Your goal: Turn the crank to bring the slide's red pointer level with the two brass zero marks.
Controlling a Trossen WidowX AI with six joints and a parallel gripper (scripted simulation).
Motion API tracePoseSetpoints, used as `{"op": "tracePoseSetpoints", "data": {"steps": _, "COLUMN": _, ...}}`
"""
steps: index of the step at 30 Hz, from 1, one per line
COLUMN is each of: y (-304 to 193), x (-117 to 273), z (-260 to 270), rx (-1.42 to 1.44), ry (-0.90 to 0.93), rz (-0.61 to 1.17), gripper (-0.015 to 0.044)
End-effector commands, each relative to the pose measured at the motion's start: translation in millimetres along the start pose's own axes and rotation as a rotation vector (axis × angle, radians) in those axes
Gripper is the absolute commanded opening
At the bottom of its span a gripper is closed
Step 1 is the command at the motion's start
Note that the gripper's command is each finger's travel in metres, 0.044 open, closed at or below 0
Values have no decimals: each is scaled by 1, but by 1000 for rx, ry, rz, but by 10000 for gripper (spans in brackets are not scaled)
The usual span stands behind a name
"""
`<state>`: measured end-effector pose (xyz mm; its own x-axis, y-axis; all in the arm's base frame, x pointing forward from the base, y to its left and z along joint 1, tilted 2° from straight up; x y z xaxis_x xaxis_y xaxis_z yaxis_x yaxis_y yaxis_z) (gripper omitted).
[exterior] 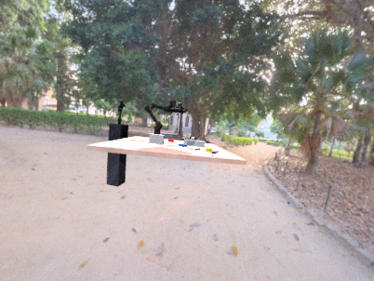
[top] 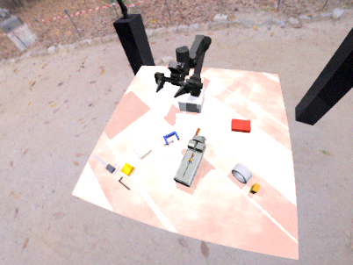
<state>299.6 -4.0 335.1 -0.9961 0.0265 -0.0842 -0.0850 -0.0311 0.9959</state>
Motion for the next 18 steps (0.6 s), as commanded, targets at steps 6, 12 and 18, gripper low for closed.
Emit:
{"op": "tracePoseSetpoints", "data": {"steps": 6, "y": -21, "x": -19, "z": 12, "rx": 20, "ry": 48, "rz": 109, "gripper": 440}}
{"op": "tracePoseSetpoints", "data": {"steps": 12, "y": -52, "x": -42, "z": 29, "rx": 47, "ry": 115, "rz": 253, "gripper": 440}}
{"op": "tracePoseSetpoints", "data": {"steps": 18, "y": -86, "x": -59, "z": 47, "rx": 74, "ry": 185, "rz": 396, "gripper": 440}}
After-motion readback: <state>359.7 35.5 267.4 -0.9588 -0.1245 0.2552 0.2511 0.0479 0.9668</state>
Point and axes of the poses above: the point midway between the two fingers, 35 mm back from their tips, its own x axis back along the fingers, its own z axis across the jaws, y = z × x, the point moved 1 cm from there along x, back along the fingers, and after that the axes turned 3 degrees about -x, right-handed, at the moved point
